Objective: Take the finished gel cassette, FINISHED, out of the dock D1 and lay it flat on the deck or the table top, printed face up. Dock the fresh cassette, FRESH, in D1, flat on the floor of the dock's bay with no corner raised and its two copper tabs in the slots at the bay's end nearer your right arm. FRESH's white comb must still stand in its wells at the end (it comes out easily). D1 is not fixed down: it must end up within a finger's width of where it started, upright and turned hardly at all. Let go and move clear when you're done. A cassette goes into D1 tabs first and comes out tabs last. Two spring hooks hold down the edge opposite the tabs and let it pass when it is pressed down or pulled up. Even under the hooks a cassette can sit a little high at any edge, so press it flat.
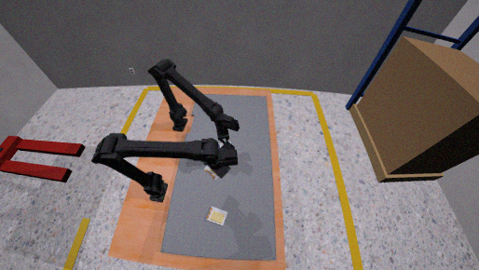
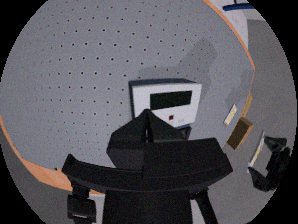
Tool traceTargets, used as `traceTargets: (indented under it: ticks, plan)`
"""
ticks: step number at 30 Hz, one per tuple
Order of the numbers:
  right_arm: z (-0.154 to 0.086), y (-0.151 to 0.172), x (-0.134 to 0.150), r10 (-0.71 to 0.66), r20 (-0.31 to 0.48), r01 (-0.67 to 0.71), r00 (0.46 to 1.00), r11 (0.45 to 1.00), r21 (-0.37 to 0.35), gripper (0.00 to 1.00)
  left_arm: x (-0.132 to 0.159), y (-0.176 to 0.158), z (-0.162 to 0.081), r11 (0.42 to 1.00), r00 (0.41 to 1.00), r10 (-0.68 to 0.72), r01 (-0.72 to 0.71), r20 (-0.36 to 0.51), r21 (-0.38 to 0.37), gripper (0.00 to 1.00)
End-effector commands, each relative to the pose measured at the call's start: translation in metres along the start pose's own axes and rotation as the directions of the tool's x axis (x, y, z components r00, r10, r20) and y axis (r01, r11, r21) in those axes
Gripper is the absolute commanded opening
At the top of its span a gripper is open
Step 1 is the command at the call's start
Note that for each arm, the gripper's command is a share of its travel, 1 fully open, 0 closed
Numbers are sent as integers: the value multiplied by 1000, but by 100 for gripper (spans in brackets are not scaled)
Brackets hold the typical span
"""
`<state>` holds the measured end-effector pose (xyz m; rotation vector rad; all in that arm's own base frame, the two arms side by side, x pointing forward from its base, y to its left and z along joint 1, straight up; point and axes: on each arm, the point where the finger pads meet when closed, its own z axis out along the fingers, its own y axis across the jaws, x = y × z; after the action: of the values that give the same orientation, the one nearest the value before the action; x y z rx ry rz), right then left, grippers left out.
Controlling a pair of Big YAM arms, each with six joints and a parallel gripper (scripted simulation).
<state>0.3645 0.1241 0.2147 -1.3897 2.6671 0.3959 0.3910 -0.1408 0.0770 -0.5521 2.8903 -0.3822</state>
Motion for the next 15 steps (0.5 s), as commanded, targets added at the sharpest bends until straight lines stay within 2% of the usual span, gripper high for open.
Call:
traceTargets:
  ticks: [1, 9, 15]
  plan:
    - [9, 9, -11, -173, 22, 173, 985, 985, -10, 0, 30, 41, 47, 994, 994, -24, 12, -106, -105, 0]
    - [25, 26, -25, -353, 62, 355, 933, 934, -26, 0, 30, 41, 47, 994, 994, -24, 12, -106, -105, 0]
    - [38, 38, -34, -356, 62, 358, 932, 933, -26, 0, 30, 41, 47, 994, 994, -24, 12, -106, -105, 0]
